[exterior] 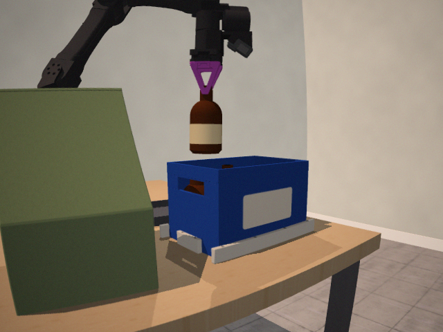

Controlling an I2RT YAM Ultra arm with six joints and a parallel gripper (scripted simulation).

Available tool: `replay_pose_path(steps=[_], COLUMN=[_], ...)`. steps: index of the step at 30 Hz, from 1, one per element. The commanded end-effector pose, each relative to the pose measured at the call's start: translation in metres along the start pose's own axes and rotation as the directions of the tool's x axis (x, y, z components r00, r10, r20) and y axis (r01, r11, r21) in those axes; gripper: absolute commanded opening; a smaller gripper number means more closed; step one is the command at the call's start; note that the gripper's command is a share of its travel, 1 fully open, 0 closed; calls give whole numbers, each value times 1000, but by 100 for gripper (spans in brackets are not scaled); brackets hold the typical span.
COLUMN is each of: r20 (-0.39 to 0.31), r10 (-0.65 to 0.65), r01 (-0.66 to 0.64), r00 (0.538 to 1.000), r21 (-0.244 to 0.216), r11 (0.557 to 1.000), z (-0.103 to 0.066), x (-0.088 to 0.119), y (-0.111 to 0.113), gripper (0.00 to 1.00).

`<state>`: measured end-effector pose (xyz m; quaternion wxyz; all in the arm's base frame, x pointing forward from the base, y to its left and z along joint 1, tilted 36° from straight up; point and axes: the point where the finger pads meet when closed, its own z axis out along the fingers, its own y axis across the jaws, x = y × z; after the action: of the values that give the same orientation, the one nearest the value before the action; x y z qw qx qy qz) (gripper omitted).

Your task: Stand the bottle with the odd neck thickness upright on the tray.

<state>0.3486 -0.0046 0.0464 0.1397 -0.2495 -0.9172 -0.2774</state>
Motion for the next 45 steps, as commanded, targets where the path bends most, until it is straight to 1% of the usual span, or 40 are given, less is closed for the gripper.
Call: replay_pose_path(steps=[1, 6, 9, 11, 14, 16, 23, 25, 28, 30, 31, 32, 34, 35, 37, 40, 42, 45], r20=[43, 46, 55, 50, 56, 46, 52, 47, 44, 44, 54, 55, 54, 45, 43, 43, 52, 49], r10=[3, -1, 15, 5, 13, -2, 11, 1, -2, -2, 14, 14, 12, -2, -2, -2, 14, 4], r01=[-2, 2, -14, -4, -11, 2, -10, -1, 3, 3, -13, -13, -11, 3, 3, 3, -13, -3], r00=[999, 999, 998, 999, 998, 999, 999, 999, 999, 999, 998, 998, 998, 999, 999, 999, 999, 999], r21=[-13, -15, -24, -16, -21, -15, -24, -16, -19, -19, -21, -19, -18, -14, -20, -21, -27, -16], r11=[1000, 1000, 1000, 1000, 1000, 1000, 1000, 1000, 1000, 1000, 1000, 1000, 1000, 1000, 1000, 1000, 1000, 1000], z=[-16, -18, -22, -19, -21, -17, -21, -18, -17, -17, -21, -21, -21, -17, -17, -17, -21, -19], x=[3, 9, 10, 14, 13, 19, 26, 30, 35, 35, 32, 33, 36, 41, 44, 48, 46, 52], y=[13, 27, 29, 36, 36, 45, 58, 65, 74, 74, 71, 73, 78, 85, 91, 97, 98, 106], gripper=[0, 0, 0, 0, 0, 0, 0, 0, 0, 0, 0, 0, 0, 0, 0, 0, 0, 0])
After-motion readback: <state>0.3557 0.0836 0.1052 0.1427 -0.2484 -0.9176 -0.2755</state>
